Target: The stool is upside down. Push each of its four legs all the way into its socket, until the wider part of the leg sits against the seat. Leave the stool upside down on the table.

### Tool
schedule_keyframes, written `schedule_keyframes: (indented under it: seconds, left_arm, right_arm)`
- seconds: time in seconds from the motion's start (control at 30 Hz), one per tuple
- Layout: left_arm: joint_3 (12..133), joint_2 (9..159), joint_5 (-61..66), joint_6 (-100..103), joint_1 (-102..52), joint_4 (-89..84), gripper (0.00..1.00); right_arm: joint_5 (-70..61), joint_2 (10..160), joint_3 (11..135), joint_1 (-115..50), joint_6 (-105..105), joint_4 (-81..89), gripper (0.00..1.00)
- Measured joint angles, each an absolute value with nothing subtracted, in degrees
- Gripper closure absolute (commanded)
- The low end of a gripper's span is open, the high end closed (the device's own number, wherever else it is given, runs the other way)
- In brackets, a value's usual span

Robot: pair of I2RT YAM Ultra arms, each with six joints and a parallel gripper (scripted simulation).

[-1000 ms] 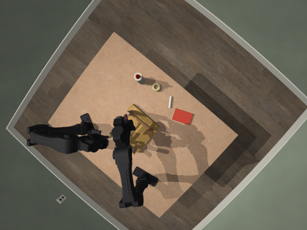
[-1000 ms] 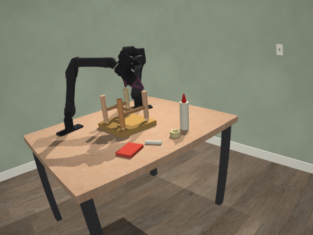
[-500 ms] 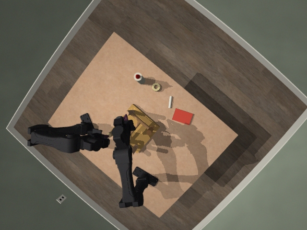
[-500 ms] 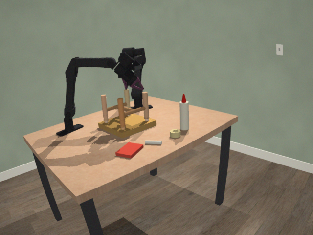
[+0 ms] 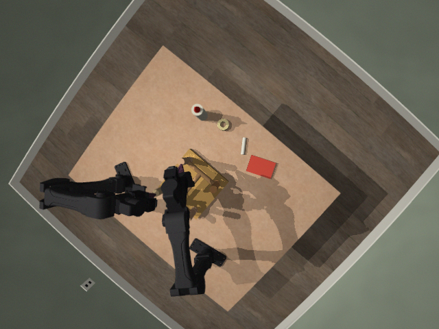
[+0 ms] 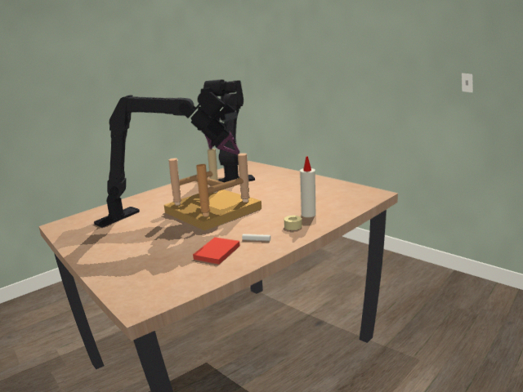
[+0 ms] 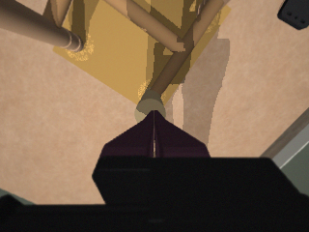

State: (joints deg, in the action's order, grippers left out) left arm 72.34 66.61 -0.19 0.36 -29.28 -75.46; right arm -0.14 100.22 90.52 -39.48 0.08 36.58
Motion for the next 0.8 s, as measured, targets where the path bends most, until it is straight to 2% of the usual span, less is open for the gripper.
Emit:
schedule_keyframes:
  seconds: [0.8]
  left_arm:
    - [71.9,66.6,-0.3,0.4,-29.3,-75.5,1.00]
  right_arm:
    - [-0.1,100.4,88.4,-39.5,0.1,37.0,1.00]
